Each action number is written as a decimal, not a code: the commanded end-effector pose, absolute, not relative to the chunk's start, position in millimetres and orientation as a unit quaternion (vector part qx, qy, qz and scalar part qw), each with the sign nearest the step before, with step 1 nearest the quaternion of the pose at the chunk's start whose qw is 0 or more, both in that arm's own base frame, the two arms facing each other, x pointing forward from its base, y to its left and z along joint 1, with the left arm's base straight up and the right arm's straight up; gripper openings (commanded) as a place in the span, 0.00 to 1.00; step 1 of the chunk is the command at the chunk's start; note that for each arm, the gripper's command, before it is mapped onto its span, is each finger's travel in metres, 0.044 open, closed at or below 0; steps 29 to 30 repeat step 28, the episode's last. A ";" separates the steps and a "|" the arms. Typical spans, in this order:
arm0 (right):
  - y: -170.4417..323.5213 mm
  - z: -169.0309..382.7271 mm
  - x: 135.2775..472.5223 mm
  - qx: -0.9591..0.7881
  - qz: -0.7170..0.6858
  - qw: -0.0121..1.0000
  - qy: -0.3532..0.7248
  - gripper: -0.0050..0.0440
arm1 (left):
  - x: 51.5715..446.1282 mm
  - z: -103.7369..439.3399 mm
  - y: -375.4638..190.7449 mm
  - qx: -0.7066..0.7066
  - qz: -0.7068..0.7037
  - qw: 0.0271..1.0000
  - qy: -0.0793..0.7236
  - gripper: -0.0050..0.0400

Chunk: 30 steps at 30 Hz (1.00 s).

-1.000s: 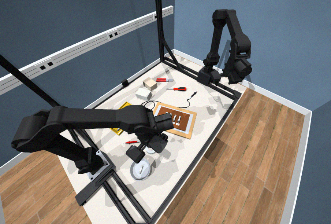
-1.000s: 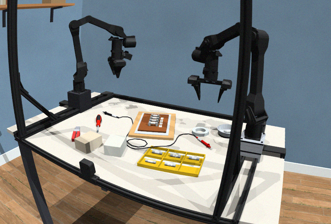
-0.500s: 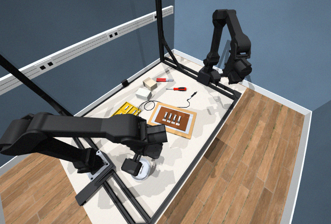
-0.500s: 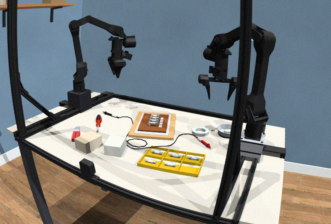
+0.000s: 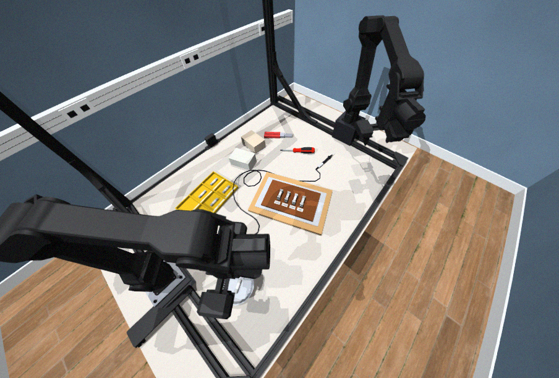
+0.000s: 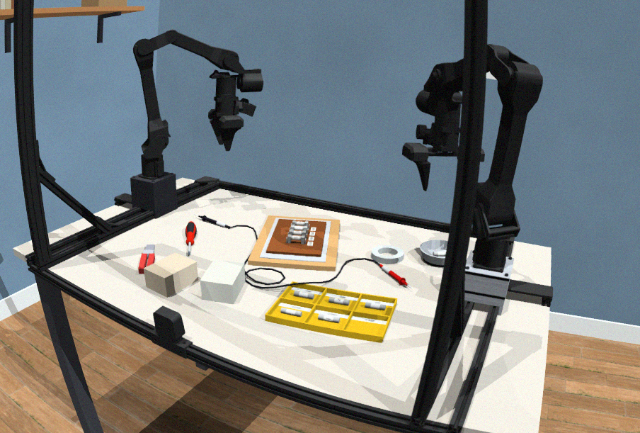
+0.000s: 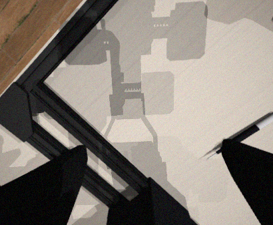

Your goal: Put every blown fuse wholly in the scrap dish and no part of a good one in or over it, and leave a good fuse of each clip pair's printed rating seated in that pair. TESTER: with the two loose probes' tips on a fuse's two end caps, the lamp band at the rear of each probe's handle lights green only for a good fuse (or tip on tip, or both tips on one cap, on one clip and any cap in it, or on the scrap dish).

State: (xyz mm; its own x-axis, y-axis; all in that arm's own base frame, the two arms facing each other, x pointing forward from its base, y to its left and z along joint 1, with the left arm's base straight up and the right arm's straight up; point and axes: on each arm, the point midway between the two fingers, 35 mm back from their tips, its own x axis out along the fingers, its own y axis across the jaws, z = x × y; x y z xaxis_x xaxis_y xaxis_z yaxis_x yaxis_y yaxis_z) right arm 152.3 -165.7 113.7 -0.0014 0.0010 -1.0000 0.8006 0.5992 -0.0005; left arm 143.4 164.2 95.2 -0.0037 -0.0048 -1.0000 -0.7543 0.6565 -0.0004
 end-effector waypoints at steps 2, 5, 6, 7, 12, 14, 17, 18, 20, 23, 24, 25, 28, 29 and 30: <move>-167.5 119.2 140.5 0.296 -0.299 0.646 0.637 0.92 | 145.8 100.9 167.7 -0.291 0.296 0.649 0.638 1.00; -167.4 119.2 140.5 0.296 -0.299 0.646 0.637 0.92 | 145.8 100.9 167.7 -0.291 0.296 0.649 0.638 1.00; -169.6 120.3 143.2 0.295 -0.300 0.647 0.636 0.92 | 145.8 100.9 167.7 -0.291 0.296 0.649 0.638 1.00; -169.6 120.3 143.2 0.295 -0.300 0.647 0.636 0.92 | 145.8 100.9 167.7 -0.291 0.296 0.649 0.638 1.00; -169.6 120.3 143.2 0.295 -0.300 0.647 0.636 0.92 | 145.8 100.9 167.7 -0.291 0.296 0.649 0.638 1.00; -169.6 120.3 143.2 0.295 -0.300 0.647 0.636 0.92 | 145.8 100.9 167.7 -0.291 0.296 0.649 0.638 1.00; -169.6 120.3 143.2 0.295 -0.300 0.647 0.636 0.92 | 145.8 100.9 167.7 -0.291 0.296 0.649 0.638 1.00; -169.6 120.3 143.2 0.295 -0.300 0.647 0.636 0.92 | 145.8 100.9 167.7 -0.291 0.296 0.649 0.638 1.00; -169.6 120.3 143.2 0.295 -0.300 0.647 0.636 0.92 | 145.8 100.9 167.7 -0.291 0.296 0.649 0.638 1.00; -169.6 120.3 143.2 0.295 -0.300 0.647 0.636 0.92 | 145.8 100.9 167.7 -0.291 0.296 0.649 0.638 1.00; -169.6 120.3 143.2 0.295 -0.300 0.647 0.636 0.92 | 145.8 100.9 167.7 -0.291 0.296 0.649 0.638 1.00; -169.6 120.3 143.2 0.295 -0.300 0.647 0.636 0.92 | 145.8 100.9 167.7 -0.291 0.296 0.649 0.638 1.00; -169.6 120.3 143.2 0.295 -0.300 0.647 0.636 0.92 | 145.8 100.9 167.7 -0.291 0.296 0.649 0.638 1.00; -169.6 120.3 143.2 0.295 -0.300 0.647 0.636 0.92 | 145.8 100.9 167.7 -0.291 0.296 0.649 0.638 1.00; -169.6 120.3 143.2 0.295 -0.300 0.647 0.636 0.92 | 145.8 100.9 167.7 -0.291 0.296 0.649 0.638 1.00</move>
